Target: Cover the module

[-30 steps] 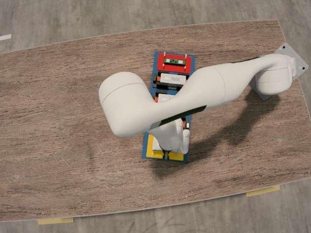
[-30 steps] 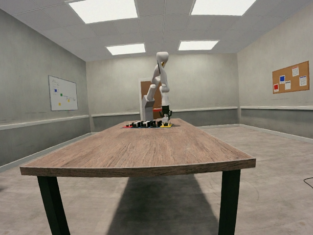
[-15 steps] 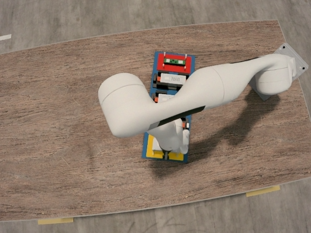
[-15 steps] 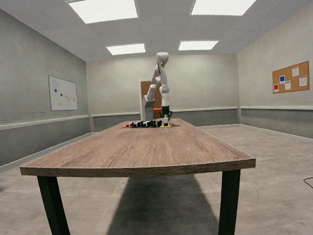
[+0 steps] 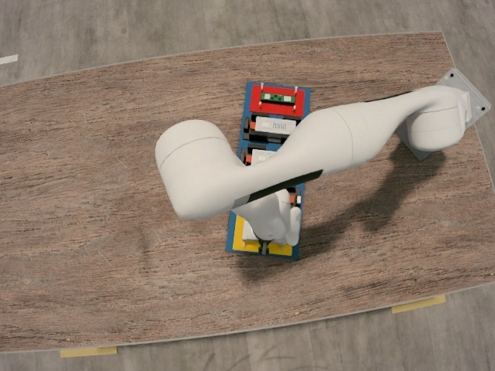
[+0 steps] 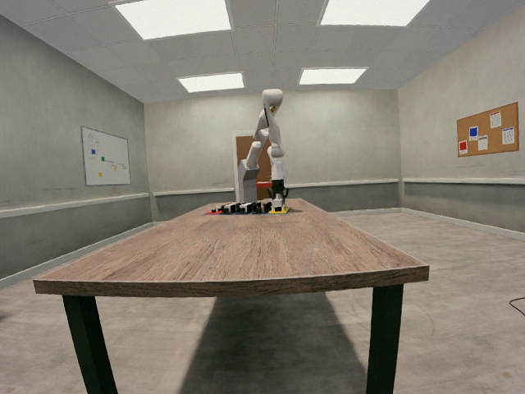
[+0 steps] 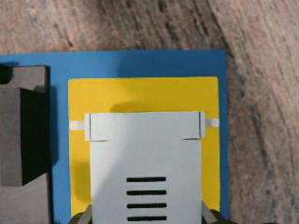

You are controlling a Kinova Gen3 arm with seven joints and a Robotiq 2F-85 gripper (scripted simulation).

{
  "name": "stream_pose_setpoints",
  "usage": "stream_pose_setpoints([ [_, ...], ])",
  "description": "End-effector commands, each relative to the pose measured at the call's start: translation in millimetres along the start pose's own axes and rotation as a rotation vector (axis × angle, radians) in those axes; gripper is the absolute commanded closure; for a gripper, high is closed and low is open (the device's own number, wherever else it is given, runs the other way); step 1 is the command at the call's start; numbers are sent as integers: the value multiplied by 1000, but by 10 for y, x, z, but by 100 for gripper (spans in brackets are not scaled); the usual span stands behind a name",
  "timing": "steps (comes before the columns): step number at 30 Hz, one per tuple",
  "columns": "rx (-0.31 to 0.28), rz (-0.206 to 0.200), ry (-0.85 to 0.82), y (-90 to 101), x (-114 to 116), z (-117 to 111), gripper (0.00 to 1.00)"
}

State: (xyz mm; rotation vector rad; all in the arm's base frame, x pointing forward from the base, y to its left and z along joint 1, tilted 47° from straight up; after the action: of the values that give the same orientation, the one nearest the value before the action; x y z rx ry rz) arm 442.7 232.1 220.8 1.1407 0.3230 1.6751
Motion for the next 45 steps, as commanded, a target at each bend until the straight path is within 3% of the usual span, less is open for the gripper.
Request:
stream_pose_setpoints([
  [1, -1, 0, 0, 4, 2, 3, 100],
  [45, -1, 0, 0, -198, 2, 4, 100],
])
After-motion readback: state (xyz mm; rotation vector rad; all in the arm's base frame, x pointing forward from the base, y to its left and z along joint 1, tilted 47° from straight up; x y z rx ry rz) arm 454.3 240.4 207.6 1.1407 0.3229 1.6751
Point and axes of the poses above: the point where the finger pads meet when closed, its own y axis back along the fingers, its own x axis across the jaws, z = x × y, the point moved 7 cm from there along y, back along the fingers, and after that the axes turned 1 degree about -y, right-handed, at the moved point
